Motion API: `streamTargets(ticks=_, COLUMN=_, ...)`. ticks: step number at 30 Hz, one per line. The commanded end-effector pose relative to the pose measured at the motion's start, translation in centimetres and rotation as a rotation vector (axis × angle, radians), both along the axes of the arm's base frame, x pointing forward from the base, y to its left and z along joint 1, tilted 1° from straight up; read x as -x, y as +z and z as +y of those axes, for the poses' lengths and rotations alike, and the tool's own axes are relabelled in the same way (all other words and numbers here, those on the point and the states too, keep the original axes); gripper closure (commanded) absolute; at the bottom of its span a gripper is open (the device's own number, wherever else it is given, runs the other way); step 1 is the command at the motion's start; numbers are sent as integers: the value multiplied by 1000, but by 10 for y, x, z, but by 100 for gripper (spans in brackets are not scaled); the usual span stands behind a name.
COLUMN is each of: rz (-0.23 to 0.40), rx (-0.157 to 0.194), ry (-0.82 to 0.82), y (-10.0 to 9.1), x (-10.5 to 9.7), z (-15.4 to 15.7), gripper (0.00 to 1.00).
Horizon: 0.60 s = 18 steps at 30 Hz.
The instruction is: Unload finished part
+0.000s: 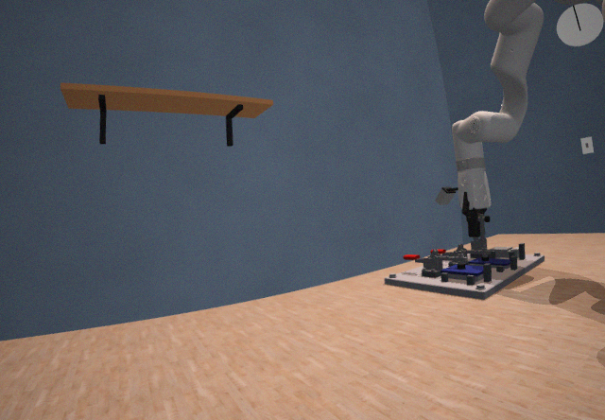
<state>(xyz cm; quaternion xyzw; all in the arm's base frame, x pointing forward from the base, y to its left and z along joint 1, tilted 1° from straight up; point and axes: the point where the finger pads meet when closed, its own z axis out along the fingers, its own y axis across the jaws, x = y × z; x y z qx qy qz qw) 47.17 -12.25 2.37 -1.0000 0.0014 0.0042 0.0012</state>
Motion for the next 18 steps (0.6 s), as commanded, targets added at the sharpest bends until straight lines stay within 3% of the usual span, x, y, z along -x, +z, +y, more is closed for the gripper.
streamTargets(ticks=1, rz=-3, rx=1, ry=0, y=1, x=-1, z=0, gripper=100)
streamTargets(ticks=14, rz=-4, rx=1, ry=0, y=2, x=-1, z=0, gripper=100)
streamTargets(ticks=15, rz=-4, rx=1, ry=0, y=2, x=-1, z=0, gripper=53)
streamTargets(ticks=18, rz=-4, rx=1, ry=0, y=2, x=-1, z=0, gripper=53)
